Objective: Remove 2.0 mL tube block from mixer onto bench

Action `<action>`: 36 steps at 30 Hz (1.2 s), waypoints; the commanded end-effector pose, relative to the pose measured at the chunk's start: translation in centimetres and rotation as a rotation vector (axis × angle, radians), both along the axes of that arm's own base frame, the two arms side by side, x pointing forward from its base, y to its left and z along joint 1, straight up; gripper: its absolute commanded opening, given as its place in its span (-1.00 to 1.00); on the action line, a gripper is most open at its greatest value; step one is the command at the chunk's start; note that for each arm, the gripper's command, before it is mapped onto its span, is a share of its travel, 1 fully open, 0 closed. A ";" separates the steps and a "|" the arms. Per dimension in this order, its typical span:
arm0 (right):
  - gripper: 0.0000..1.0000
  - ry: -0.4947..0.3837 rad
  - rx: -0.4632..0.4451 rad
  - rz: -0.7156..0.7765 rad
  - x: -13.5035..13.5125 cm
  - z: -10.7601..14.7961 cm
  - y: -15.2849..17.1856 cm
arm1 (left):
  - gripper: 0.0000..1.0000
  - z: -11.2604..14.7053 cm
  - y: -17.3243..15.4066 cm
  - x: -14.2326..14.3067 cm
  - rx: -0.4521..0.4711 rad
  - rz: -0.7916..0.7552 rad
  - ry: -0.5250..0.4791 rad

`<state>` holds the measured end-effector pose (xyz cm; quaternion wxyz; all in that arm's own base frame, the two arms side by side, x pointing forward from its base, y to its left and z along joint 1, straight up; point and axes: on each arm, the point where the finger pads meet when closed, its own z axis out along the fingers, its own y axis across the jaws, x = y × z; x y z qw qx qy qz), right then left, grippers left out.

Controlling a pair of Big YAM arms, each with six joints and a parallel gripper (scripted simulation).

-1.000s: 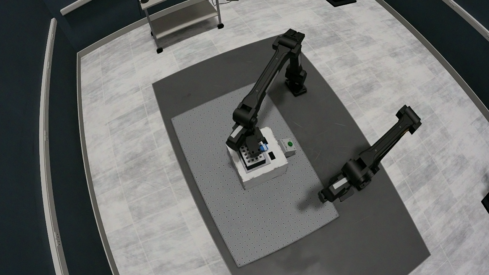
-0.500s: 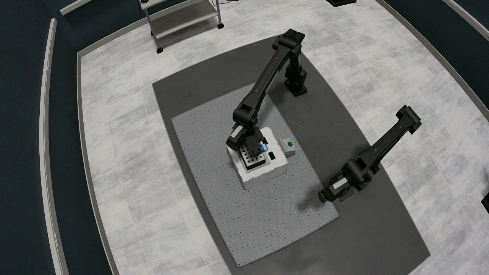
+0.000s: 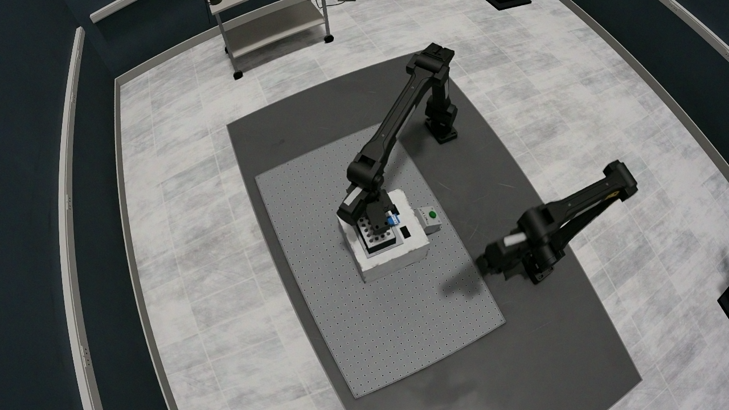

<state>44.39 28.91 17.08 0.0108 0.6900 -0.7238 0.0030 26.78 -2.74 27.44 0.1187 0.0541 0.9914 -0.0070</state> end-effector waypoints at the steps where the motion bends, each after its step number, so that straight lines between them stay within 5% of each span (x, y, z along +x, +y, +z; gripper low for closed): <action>1: -1.00 -0.082 0.053 -0.012 1.9 3.6 0.8 | -1.00 -0.5 -1.3 0.3 -0.009 0.056 -0.047; 13: -1.00 -0.082 0.053 -0.012 1.9 3.6 0.8 | -1.00 -0.2 -7.3 -0.3 -0.067 0.069 -0.281; 25: -1.00 -0.082 0.053 -0.012 1.9 3.6 0.8 | -1.00 -1.1 -13.1 -0.6 -0.085 0.053 -0.370; 36: -1.00 -0.082 0.053 -0.012 1.9 3.6 0.8 | -1.00 -1.8 -17.4 -0.9 -0.107 0.058 -0.559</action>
